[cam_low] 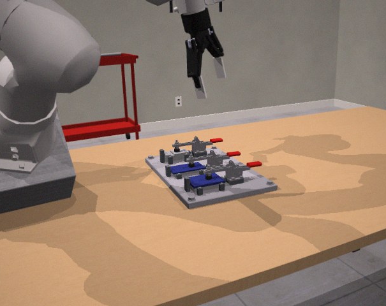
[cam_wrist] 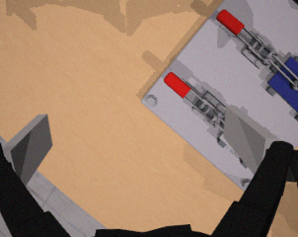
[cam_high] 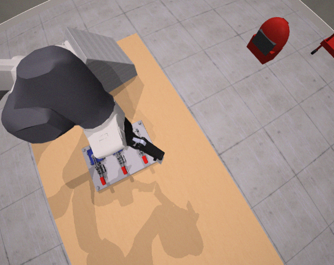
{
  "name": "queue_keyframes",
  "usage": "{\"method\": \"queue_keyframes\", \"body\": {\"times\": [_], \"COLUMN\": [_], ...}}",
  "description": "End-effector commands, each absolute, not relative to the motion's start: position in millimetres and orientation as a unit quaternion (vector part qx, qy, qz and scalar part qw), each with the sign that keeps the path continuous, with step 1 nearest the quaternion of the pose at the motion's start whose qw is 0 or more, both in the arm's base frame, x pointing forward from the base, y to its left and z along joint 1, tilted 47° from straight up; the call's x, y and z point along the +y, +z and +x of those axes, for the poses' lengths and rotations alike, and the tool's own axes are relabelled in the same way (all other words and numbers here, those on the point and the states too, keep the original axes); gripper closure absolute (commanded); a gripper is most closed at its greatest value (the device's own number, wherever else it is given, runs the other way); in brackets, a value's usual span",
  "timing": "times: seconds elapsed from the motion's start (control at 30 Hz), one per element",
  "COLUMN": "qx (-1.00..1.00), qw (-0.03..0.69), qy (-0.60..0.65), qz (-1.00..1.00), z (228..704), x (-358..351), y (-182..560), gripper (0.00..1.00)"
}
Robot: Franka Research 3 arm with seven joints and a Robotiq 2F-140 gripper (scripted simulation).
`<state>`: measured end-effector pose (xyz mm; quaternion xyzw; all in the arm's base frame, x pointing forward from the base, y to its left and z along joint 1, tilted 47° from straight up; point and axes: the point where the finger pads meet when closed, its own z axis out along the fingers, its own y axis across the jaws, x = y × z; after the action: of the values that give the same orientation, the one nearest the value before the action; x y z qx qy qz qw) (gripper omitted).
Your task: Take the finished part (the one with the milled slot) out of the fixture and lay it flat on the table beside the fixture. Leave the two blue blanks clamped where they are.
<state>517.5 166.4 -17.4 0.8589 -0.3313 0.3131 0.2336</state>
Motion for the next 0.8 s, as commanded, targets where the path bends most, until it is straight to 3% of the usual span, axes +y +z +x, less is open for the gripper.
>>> {"method": "queue_keyframes", "body": {"times": [0.0,0.27,0.77], "qx": [-0.283,-0.196,-0.121], "qw": [0.265,0.317,0.352], "qy": [0.290,0.226,0.166], "qz": [0.875,0.900,0.913], "z": [515.3,476.7,443.4], "x": [160.7,154.0,148.3], "y": [-15.0,-19.4,-21.3], "gripper": [0.00,0.00,0.00]}}
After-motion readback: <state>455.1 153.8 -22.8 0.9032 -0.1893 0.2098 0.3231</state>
